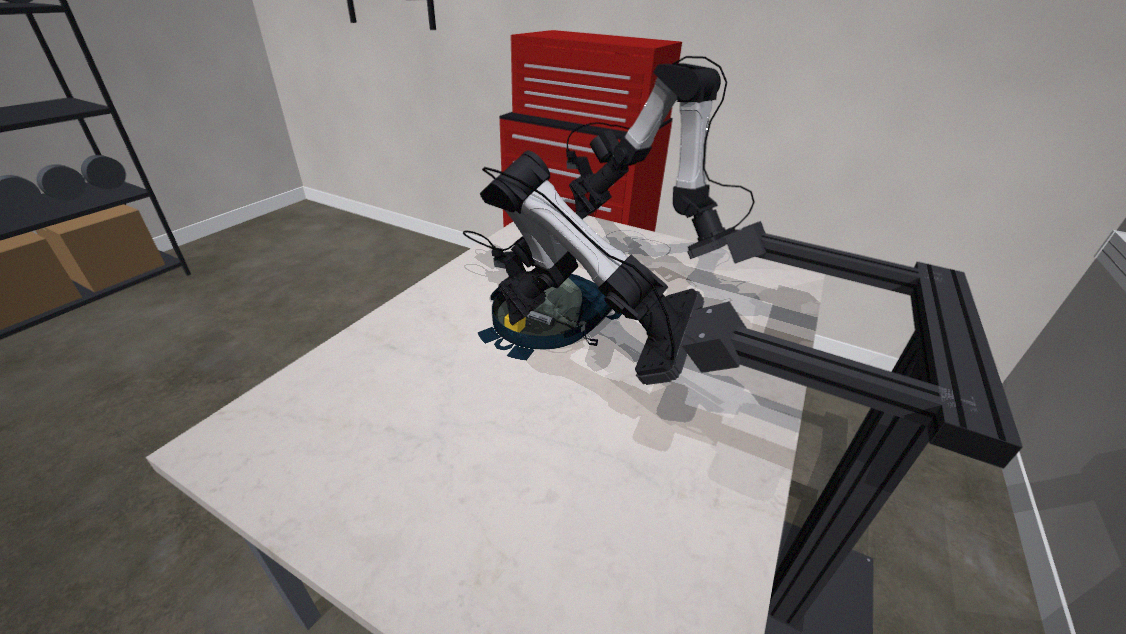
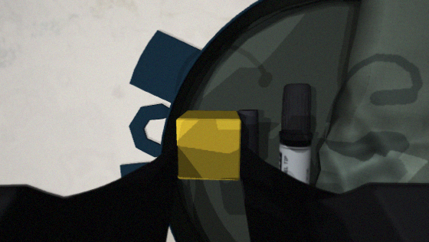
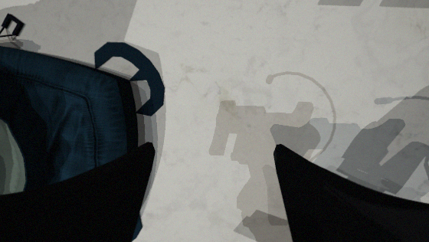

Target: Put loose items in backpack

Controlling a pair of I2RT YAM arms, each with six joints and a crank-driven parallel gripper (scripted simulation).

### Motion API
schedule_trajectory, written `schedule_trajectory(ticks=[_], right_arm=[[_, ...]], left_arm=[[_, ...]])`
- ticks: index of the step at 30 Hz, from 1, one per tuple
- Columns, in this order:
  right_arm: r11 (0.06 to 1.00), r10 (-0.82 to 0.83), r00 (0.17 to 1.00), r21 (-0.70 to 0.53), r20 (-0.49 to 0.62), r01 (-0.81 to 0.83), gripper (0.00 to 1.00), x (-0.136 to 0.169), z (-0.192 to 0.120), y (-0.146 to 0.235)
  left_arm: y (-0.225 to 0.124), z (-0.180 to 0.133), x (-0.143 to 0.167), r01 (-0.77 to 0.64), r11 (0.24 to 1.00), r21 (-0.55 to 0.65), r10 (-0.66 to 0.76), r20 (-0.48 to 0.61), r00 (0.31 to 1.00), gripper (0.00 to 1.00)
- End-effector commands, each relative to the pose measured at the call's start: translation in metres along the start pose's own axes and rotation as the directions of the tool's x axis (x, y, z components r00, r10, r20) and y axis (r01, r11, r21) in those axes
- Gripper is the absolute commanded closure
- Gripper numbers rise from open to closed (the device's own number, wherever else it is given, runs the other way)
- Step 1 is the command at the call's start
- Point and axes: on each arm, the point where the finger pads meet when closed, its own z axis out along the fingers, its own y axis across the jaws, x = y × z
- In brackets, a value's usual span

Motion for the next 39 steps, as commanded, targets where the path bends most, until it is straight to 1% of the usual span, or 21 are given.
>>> schedule_trajectory(ticks=[1, 2, 5, 7, 10, 11, 12, 14, 15, 28, 39], right_arm=[[1.000, -0.005, 1.000, 0.000, 0.019, 0.005, 0.10, -0.007, -0.001, 0.000], [1.000, -0.005, 1.000, 0.000, 0.019, 0.005, 0.10, -0.007, -0.001, 0.000], [1.000, -0.005, 1.000, 0.000, 0.019, 0.005, 0.10, -0.007, -0.001, 0.000], [1.000, -0.005, 1.000, 0.000, 0.019, 0.005, 0.10, -0.007, -0.001, 0.000], [1.000, -0.005, 1.000, 0.000, 0.019, 0.005, 0.10, -0.007, -0.001, 0.000], [1.000, -0.005, 1.000, 0.000, 0.019, 0.005, 0.10, -0.007, -0.001, 0.000], [1.000, -0.005, 1.000, 0.000, 0.019, 0.005, 0.10, -0.007, -0.001, 0.000], [1.000, -0.005, 1.000, 0.000, 0.019, 0.005, 0.10, -0.007, -0.001, 0.000], [1.000, -0.005, 1.000, 0.000, 0.019, 0.005, 0.10, -0.007, -0.001, 0.000], [1.000, -0.005, 1.000, 0.000, 0.019, 0.005, 0.10, -0.007, -0.001, 0.000], [1.000, -0.005, 1.000, 0.000, 0.019, 0.005, 0.10, -0.007, -0.001, 0.000]], left_arm=[[-0.001, 0.006, -0.008, 0.013, 1.000, 0.002, -0.013, 0.025, 1.000, 0.63], [0.001, 0.006, -0.012, 0.019, 1.000, 0.000, -0.019, 0.034, 0.999, 0.63], [0.000, 0.008, -0.005, 0.012, 1.000, -0.001, -0.012, 0.021, 1.000, 0.63], [0.000, 0.008, -0.010, 0.018, 1.000, 0.000, -0.018, 0.033, 0.999, 0.63], [0.000, 0.009, -0.006, 0.014, 1.000, 0.000, -0.014, 0.026, 1.000, 0.63], [0.001, 0.008, -0.017, 0.028, 1.000, -0.003, -0.028, 0.054, 0.998, 0.63], [0.000, 0.009, -0.009, 0.019, 1.000, -0.001, -0.019, 0.038, 0.999, 0.63], [0.000, 0.009, -0.009, 0.017, 1.000, 0.000, -0.017, 0.036, 0.999, 0.63], [-0.001, 0.010, -0.004, 0.010, 1.000, 0.002, -0.010, 0.024, 1.000, 0.63], [0.001, 0.013, 0.003, 0.004, 1.000, -0.003, -0.004, 0.012, 1.000, 0.63], [0.004, 0.008, 0.012, -0.006, 1.000, -0.002, 0.006, -0.003, 1.000, 0.63]])
